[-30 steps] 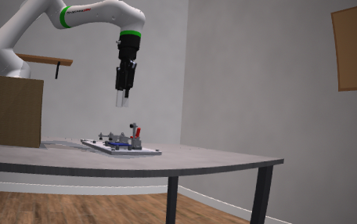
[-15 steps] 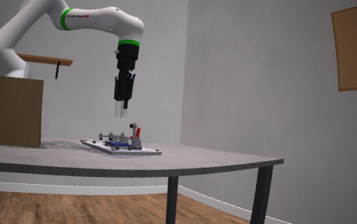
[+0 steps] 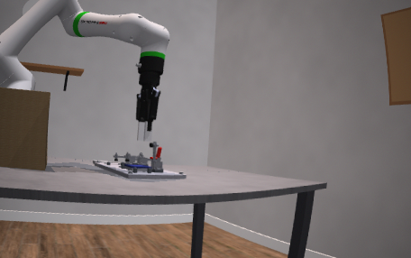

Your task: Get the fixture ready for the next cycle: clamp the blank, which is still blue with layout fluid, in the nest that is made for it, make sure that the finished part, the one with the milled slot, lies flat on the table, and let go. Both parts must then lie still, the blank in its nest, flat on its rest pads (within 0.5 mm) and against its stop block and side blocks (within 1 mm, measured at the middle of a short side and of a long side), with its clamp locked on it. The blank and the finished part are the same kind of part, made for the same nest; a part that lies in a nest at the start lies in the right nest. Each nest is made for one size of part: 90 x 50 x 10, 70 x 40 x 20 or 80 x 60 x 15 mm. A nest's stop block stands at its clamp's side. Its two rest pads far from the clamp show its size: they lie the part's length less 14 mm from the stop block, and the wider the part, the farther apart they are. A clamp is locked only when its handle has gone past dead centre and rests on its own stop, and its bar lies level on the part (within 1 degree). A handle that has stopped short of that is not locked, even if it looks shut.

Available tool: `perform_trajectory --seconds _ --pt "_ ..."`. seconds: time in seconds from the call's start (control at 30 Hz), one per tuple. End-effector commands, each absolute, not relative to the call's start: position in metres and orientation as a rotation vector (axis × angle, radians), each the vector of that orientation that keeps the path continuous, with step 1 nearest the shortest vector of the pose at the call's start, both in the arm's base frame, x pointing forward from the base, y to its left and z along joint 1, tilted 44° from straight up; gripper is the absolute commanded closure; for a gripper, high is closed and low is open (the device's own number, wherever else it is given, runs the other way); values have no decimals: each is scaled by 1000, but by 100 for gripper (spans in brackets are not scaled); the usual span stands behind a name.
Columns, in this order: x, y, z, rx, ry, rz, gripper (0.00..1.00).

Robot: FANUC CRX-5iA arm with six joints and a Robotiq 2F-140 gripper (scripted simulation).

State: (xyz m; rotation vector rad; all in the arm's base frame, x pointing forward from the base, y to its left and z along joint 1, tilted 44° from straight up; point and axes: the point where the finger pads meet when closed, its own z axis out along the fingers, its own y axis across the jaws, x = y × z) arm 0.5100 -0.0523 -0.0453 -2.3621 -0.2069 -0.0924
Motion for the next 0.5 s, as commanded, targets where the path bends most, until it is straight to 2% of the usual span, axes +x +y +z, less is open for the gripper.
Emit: perform_trajectory --seconds 0.0,0.27,0.47 --pt "534 -50 -42 -2362 -206 -92 72" --pt "567 -46 -38 -2362 -206 -92 72" --pt "573 -45 -37 -2362 -206 -92 72"
